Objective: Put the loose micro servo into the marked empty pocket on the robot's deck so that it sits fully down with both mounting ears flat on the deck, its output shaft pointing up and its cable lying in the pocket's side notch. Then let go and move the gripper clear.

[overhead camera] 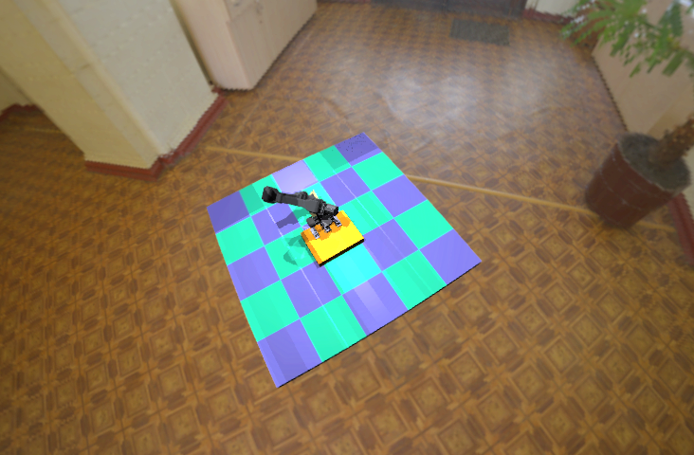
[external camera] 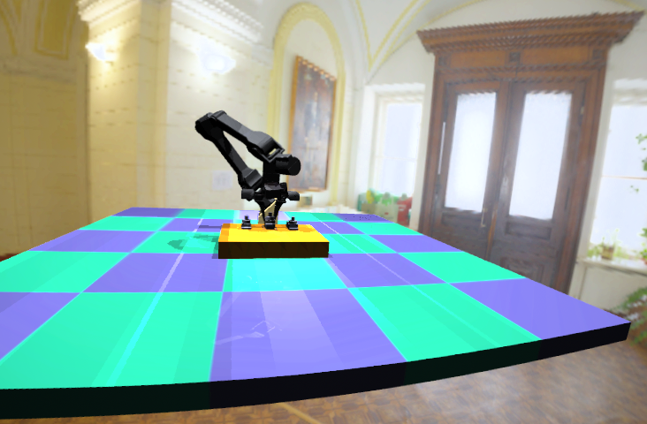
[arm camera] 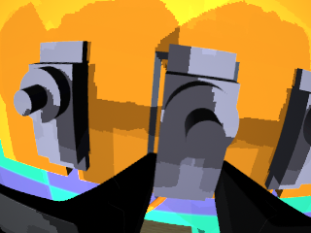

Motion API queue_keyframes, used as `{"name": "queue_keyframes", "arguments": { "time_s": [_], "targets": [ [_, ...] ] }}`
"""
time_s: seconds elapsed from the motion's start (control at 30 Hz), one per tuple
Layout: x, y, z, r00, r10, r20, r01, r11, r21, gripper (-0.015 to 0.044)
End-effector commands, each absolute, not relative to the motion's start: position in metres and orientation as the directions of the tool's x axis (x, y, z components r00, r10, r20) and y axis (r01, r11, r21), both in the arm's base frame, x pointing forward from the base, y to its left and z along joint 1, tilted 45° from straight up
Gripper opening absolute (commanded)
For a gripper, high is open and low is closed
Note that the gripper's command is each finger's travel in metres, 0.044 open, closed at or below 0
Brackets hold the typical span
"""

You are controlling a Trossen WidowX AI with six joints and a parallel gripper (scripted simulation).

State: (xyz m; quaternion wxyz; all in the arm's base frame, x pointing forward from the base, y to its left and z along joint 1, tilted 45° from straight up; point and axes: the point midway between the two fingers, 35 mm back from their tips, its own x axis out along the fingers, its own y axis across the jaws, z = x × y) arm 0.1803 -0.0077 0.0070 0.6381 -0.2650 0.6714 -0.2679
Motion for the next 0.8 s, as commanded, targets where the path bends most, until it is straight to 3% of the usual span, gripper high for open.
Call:
{"name": "queue_keyframes", "arguments": {
  "time_s": [0.0, 0.47, 0.7, 0.77],
  "targets": [
    [0.1807, -0.0101, 0.0043, -0.042, -0.699, -0.714, -0.019, 0.715, -0.699, 0.0000],
    [0.1802, -0.0177, -0.0032, -0.042, -0.699, -0.713, -0.019, 0.715, -0.699, 0.0000],
    [0.1795, -0.0163, -0.0017, -0.042, -0.699, -0.714, -0.019, 0.715, -0.699, 0.0184],
    [0.1794, -0.0162, -0.0017, -0.042, -0.699, -0.714, -0.019, 0.715, -0.699, 0.0187]
  ]
}}
